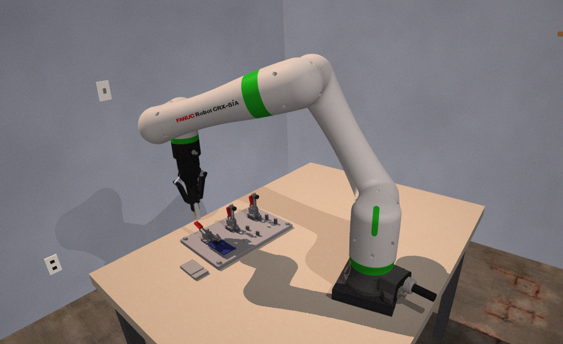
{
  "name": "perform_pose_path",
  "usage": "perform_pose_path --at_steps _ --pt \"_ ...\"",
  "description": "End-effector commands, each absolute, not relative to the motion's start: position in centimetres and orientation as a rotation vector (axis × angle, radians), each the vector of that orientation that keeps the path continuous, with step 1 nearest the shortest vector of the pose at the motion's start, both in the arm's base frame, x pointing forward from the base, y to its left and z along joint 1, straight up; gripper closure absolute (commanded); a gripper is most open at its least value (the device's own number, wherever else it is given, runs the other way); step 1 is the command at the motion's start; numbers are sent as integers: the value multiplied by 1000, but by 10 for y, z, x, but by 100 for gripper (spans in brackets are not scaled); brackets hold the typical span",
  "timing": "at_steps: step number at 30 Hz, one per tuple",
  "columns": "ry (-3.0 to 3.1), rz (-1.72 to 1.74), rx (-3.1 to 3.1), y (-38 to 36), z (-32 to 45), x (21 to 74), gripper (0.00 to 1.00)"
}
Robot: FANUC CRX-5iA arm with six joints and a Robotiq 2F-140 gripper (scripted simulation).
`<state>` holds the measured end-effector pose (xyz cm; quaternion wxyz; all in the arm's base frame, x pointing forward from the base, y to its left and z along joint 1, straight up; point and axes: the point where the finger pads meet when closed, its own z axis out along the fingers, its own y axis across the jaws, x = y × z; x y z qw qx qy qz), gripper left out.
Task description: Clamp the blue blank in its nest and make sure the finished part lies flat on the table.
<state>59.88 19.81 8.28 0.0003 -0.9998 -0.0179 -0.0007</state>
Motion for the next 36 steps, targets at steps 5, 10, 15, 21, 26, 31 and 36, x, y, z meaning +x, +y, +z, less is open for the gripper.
perform_pose_path --at_steps 5,10,15,21,26,31,36 --pt "-56 -3 -3140 198 82 599 100" --pt "-56 -3 -3140 198 78 599 100" --pt "-56 -3 -3140 198 76 599 100" --pt "-56 -3 -3140 198 75 599 100" --pt "-56 -3 -3140 198 75 599 100" --pt "-56 -3 -3140 198 75 599 100" --pt "-56 -3 -3140 198 74 599 100"
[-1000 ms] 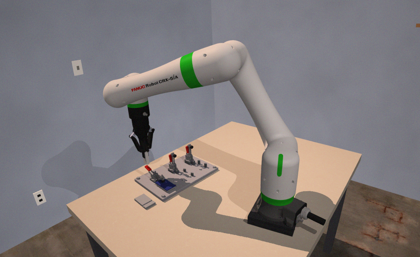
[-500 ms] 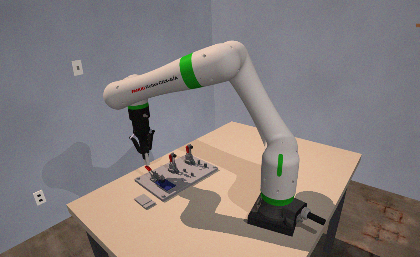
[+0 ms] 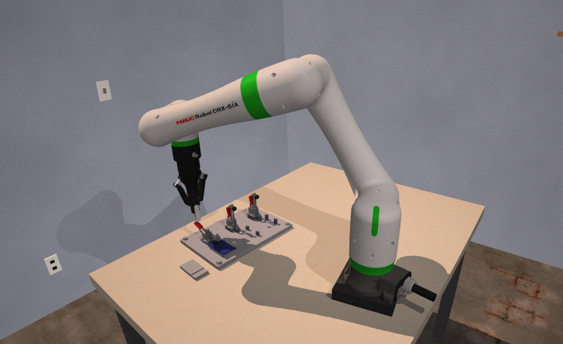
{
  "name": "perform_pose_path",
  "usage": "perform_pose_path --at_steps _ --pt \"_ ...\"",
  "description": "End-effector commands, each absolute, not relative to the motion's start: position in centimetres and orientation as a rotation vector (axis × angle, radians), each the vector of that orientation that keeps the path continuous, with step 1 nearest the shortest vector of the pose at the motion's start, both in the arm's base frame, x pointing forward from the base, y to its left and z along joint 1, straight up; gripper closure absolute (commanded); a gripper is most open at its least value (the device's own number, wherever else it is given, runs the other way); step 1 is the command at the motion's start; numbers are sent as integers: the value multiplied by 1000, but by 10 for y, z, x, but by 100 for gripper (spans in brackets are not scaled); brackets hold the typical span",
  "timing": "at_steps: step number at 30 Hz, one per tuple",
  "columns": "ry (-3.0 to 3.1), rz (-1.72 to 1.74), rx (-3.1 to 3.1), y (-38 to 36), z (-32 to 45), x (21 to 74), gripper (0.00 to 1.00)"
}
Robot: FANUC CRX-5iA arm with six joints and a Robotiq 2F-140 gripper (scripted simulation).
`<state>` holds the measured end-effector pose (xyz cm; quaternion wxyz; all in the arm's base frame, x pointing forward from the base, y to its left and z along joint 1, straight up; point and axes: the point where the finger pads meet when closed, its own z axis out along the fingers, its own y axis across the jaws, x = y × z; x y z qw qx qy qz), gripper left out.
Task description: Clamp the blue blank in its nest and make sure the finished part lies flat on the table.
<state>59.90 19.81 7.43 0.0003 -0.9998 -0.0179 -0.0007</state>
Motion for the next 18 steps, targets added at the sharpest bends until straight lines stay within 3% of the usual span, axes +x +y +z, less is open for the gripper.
perform_pose_path --at_steps 1,18 --pt "-56 -3 -3140 198 74 599 100" --pt "-56 -3 -3140 198 72 599 100"
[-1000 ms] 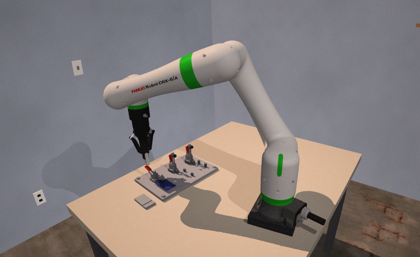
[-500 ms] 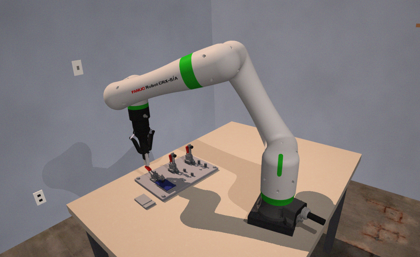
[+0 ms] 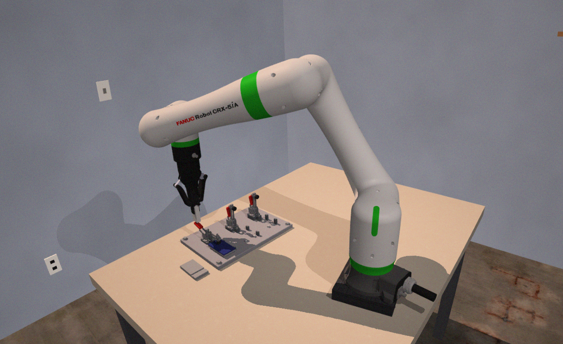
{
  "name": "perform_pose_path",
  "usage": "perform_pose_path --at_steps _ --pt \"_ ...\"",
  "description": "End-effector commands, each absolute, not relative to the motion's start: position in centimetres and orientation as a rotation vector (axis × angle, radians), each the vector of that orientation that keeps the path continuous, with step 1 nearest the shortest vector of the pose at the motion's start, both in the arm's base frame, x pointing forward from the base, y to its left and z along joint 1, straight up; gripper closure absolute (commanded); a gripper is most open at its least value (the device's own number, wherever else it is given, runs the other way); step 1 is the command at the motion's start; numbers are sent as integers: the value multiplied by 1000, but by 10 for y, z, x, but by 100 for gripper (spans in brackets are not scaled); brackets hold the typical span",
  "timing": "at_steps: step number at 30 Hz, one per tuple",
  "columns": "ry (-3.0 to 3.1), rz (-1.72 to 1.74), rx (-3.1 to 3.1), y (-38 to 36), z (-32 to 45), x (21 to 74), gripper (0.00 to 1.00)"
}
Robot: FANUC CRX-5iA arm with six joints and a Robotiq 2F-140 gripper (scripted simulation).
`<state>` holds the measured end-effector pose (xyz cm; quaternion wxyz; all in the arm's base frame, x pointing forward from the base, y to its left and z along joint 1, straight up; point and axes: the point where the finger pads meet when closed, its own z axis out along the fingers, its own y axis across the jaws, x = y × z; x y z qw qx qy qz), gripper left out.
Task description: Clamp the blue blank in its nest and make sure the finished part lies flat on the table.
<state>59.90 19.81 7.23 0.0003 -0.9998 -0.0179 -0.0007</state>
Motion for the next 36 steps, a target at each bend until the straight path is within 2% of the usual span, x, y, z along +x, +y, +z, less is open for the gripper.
perform_pose_path --at_steps 1,36 --pt "-56 -3 -3140 198 72 599 100" --pt "-56 -3 -3140 198 68 599 100"
